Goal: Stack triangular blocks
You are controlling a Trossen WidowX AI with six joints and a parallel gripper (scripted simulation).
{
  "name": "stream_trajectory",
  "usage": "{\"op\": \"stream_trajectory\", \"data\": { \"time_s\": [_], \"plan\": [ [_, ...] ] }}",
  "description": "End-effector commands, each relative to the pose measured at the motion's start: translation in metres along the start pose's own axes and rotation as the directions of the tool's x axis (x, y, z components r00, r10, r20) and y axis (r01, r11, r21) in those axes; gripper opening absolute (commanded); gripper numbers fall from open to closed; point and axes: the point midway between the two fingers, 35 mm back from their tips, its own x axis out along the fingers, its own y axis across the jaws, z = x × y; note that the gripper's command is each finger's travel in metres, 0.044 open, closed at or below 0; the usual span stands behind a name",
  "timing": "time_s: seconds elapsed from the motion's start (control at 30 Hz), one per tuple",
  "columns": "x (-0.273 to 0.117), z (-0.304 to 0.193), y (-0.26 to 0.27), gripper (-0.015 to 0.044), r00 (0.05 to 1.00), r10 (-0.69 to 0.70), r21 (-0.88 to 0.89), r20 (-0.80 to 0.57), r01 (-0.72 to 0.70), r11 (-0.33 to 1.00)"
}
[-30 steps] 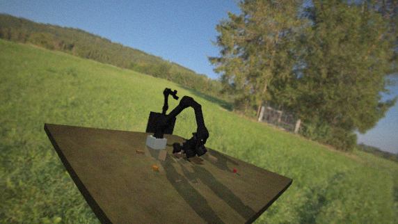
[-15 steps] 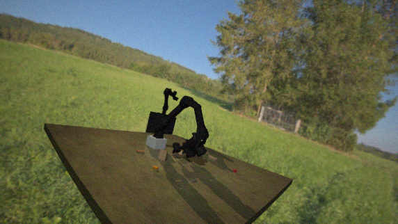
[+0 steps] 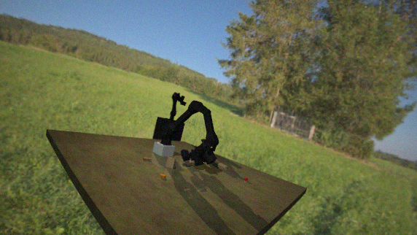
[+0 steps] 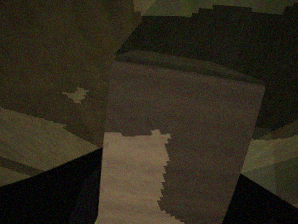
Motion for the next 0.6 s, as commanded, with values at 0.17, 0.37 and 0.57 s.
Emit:
{"op": "stream_trajectory", "data": {
  "time_s": [0.17, 0.37, 0.57],
  "plan": [
    [-0.005, -0.004, 0.000, 0.0000, 1.000, 0.001, 0.001, 0.001, -0.001, 1.000],
    [-0.027, -0.022, 0.001, 0.0000, 1.000, 0.004, 0.008, 0.004, -0.004, 1.000],
    [-0.048, -0.042, 0.001, 0.0000, 1.000, 0.008, 0.014, 0.006, -0.008, 1.000]
  ]
}}
